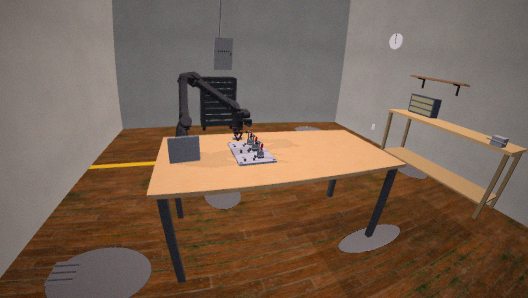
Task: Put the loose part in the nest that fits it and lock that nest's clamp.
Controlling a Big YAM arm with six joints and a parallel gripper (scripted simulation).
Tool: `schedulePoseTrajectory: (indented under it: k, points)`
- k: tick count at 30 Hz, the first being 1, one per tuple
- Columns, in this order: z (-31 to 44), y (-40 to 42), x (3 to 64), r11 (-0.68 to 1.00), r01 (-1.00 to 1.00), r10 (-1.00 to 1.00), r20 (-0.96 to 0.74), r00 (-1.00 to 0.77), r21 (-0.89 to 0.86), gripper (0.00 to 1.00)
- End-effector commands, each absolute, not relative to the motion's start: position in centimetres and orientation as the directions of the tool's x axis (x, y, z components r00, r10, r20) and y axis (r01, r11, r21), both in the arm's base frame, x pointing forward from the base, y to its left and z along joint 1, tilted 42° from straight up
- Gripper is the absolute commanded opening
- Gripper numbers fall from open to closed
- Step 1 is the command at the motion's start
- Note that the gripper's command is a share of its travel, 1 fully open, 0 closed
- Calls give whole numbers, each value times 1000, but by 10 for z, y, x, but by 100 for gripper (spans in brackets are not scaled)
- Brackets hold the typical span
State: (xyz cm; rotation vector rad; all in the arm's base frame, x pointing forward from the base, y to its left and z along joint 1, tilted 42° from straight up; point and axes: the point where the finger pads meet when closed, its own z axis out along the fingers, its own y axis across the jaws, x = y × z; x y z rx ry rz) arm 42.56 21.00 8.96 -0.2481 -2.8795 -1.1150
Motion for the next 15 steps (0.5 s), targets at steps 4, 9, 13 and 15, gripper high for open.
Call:
schedulePoseTrajectory:
  k: [4,9,13,15]
  points:
    - [88,208,429,727,171,145,94,-985,665,92]
    - [88,208,429,727,171,145,94,-985,665,92]
    - [89,208,431,727,170,145,93,-985,665,92]
    - [90,209,432,727,170,145,92,-985,666,92]
